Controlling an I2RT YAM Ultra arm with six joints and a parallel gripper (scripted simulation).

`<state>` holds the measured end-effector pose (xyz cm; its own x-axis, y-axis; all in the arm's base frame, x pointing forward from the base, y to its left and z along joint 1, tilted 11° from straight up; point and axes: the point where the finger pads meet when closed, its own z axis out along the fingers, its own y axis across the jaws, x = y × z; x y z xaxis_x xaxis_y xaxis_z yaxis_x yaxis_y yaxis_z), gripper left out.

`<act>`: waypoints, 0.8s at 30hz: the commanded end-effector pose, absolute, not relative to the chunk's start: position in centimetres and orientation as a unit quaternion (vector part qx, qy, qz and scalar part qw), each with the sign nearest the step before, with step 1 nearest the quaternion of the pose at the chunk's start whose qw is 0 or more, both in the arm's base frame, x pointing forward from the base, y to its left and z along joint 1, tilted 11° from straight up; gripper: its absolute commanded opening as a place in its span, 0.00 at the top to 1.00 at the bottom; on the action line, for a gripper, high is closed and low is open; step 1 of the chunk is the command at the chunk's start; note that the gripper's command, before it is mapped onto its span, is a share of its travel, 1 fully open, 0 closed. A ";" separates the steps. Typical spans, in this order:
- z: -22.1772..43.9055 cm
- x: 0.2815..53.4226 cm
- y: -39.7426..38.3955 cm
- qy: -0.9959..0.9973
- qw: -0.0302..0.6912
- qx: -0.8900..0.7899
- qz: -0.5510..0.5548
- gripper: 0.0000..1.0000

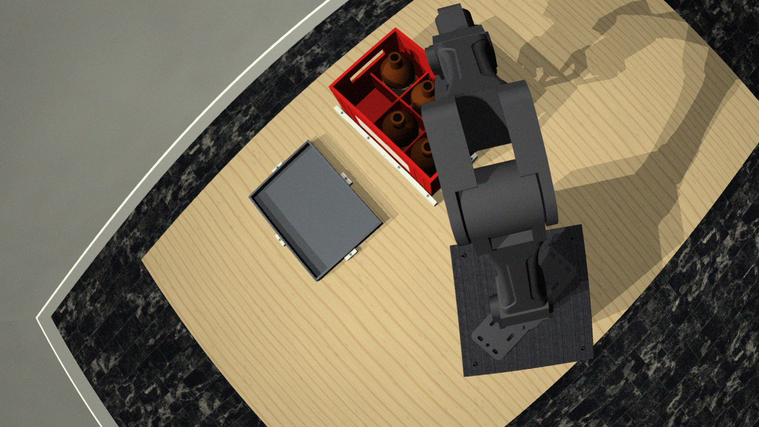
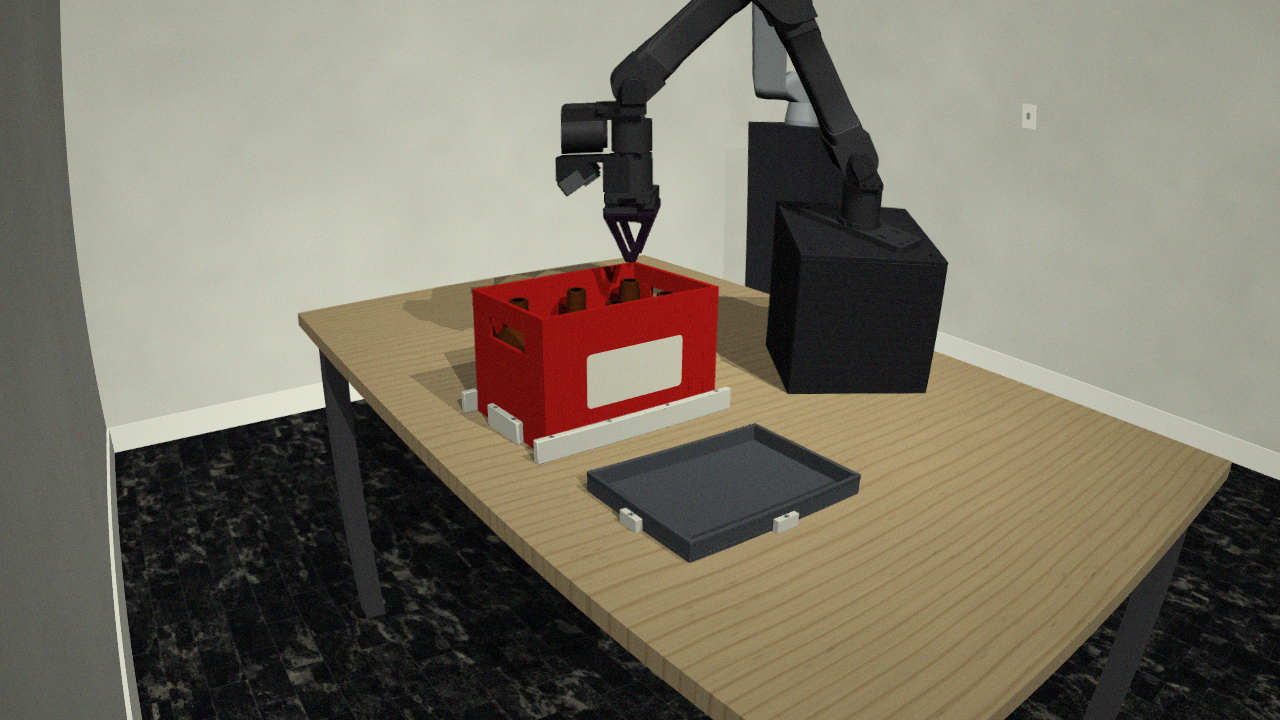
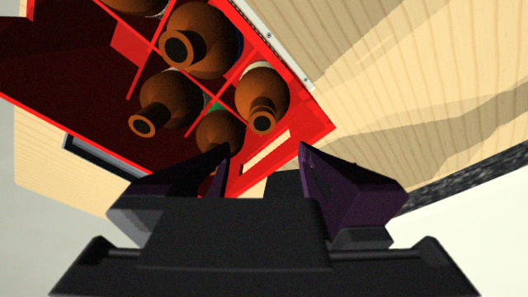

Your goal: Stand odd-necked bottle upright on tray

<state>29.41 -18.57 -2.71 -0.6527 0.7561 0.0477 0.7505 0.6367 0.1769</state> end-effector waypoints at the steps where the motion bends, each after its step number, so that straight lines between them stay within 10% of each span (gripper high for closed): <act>1: -3.5 29.7 -18.3 0.904 0.020 0.416 0.092 0.39; 24: -3.7 30.3 -18.5 0.905 0.037 0.415 0.088 0.39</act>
<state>29.91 -18.64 -4.19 -0.6525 0.7572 0.0306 0.7487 0.6379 0.1805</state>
